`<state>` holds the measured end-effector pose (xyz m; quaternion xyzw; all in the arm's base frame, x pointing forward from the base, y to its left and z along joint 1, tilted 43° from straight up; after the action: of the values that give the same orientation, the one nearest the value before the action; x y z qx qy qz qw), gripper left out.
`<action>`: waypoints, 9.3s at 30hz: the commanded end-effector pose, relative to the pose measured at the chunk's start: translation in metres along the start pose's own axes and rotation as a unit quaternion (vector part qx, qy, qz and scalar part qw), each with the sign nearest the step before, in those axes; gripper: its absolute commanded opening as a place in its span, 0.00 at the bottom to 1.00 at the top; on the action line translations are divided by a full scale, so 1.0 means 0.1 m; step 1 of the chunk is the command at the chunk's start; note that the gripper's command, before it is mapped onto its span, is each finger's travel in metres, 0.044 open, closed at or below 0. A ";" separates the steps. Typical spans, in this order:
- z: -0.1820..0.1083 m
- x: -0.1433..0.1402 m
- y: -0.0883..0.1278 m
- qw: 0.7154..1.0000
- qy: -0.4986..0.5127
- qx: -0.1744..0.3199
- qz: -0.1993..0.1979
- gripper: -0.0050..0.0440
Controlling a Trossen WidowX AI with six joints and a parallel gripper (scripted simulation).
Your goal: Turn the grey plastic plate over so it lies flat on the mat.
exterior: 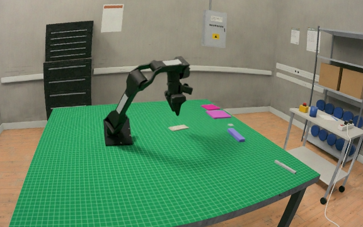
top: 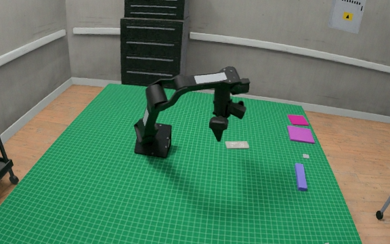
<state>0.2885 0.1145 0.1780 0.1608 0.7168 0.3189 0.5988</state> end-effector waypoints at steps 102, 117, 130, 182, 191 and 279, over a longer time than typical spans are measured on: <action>1.64 1.63 -0.88 0.986 0.150 0.016 0.066 1.00; 1.67 1.63 -0.88 0.987 0.148 0.016 0.067 0.74; 1.66 1.64 -0.89 0.987 0.148 0.017 0.067 0.74; 1.64 1.68 -1.16 0.986 0.155 0.020 0.065 0.74; 1.64 1.70 -1.24 0.985 0.156 0.022 0.065 0.74; 1.65 1.63 -1.21 0.987 0.148 0.014 0.067 0.74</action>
<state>0.4235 0.1691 -0.0493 0.1686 0.7965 0.3633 0.4530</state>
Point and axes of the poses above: the point midway between the two fingers, 35 mm back from their tips, its own y axis back along the fingers, its own x axis across the jaws, z = x × y, the point moved 6 cm from there along y, back along the fingers, and after that the axes turned 15 degrees about y, right-handed, at the moved point
